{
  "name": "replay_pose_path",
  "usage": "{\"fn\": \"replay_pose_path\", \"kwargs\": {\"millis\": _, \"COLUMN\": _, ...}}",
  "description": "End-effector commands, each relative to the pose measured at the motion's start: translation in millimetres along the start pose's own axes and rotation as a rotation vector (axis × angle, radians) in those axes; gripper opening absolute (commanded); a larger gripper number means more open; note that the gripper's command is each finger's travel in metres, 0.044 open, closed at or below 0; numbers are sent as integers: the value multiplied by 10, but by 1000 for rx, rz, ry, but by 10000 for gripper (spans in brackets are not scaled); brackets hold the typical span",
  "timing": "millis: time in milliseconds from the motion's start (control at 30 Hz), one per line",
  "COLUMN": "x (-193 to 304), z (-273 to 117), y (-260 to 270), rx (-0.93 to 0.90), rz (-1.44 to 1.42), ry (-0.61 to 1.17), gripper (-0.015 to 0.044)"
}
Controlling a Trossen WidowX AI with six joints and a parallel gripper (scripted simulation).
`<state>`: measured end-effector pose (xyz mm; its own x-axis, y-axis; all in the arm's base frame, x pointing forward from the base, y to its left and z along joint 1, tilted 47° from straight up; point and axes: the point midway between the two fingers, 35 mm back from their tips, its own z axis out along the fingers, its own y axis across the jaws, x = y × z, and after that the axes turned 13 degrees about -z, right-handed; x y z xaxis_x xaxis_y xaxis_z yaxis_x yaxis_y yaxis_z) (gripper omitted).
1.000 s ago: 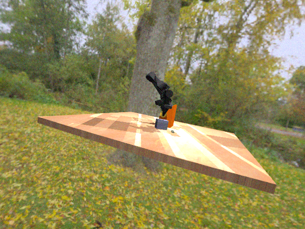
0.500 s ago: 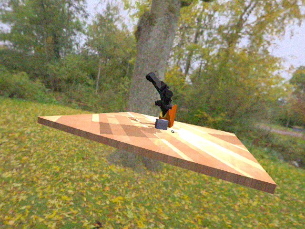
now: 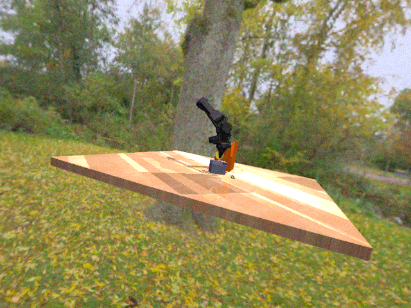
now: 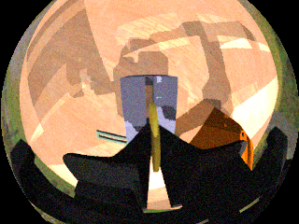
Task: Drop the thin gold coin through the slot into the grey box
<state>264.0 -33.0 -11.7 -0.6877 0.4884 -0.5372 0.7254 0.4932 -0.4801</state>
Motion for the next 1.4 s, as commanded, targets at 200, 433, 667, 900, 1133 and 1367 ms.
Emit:
{"fn": "replay_pose_path", "kwargs": {"millis": 200, "x": -1, "z": 56, "y": -2, "rx": 3, "rz": -4, "ry": -3, "gripper": 0}}
{"fn": "replay_pose_path", "kwargs": {"millis": 433, "x": -4, "z": 69, "y": 3, "rx": 1, "rz": 1, "ry": 0, "gripper": 26}}
{"fn": "replay_pose_path", "kwargs": {"millis": 667, "x": -4, "z": 69, "y": 3, "rx": 1, "rz": 1, "ry": 0, "gripper": 161}}
{"fn": "replay_pose_path", "kwargs": {"millis": 900, "x": -4, "z": 69, "y": 3, "rx": 1, "rz": 1, "ry": 0, "gripper": 161}}
{"fn": "replay_pose_path", "kwargs": {"millis": 1133, "x": -1, "z": -108, "y": 3, "rx": 1, "rz": 0, "ry": 1, "gripper": 344}}
{"fn": "replay_pose_path", "kwargs": {"millis": 1367, "x": 16, "z": -453, "y": -34, "rx": 13, "rz": -7, "ry": 0, "gripper": 440}}
